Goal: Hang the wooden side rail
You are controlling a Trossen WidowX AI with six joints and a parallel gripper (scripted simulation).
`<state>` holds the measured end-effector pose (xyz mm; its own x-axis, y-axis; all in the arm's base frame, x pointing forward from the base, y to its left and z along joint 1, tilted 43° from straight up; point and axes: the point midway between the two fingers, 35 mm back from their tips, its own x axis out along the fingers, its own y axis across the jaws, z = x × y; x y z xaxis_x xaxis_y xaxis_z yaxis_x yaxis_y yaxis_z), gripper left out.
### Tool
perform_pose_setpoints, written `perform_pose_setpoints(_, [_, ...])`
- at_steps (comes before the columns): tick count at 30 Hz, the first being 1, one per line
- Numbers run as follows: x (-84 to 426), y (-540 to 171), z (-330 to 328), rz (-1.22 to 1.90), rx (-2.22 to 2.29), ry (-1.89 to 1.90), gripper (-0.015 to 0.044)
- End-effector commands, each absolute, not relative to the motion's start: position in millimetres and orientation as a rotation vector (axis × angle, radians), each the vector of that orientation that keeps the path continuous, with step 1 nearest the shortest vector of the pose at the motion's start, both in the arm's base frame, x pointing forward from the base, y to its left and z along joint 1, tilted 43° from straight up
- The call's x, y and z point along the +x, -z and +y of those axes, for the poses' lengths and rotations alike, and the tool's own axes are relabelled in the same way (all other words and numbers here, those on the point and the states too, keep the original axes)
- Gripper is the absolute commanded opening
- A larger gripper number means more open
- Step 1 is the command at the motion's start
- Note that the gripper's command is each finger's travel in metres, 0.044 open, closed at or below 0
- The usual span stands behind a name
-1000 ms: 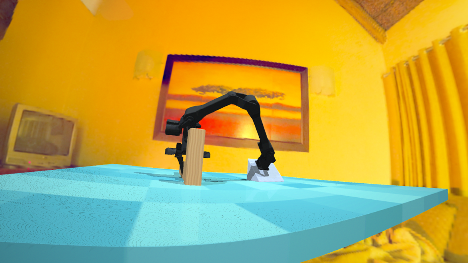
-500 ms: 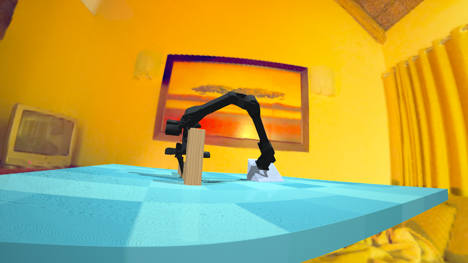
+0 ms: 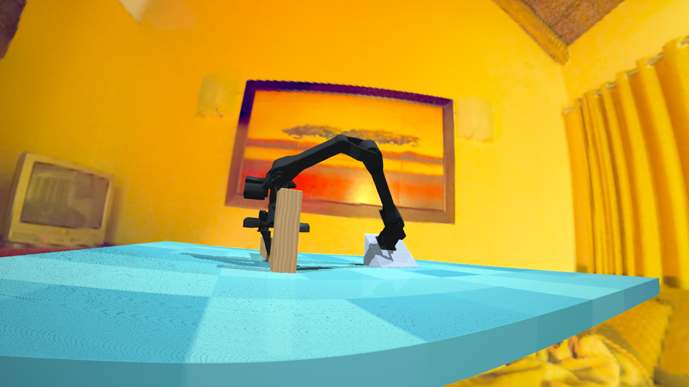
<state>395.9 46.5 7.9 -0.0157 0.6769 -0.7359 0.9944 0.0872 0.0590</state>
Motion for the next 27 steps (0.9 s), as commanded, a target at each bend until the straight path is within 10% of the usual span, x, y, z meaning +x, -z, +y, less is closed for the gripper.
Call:
perform_pose_setpoints(1, [397.2,-9.5,45.2,1.751,1.643,0.646,0.0000])
perform_pose_setpoints(27, [397.2,-12.7,42.2,1.751,1.643,0.646,0.0000])
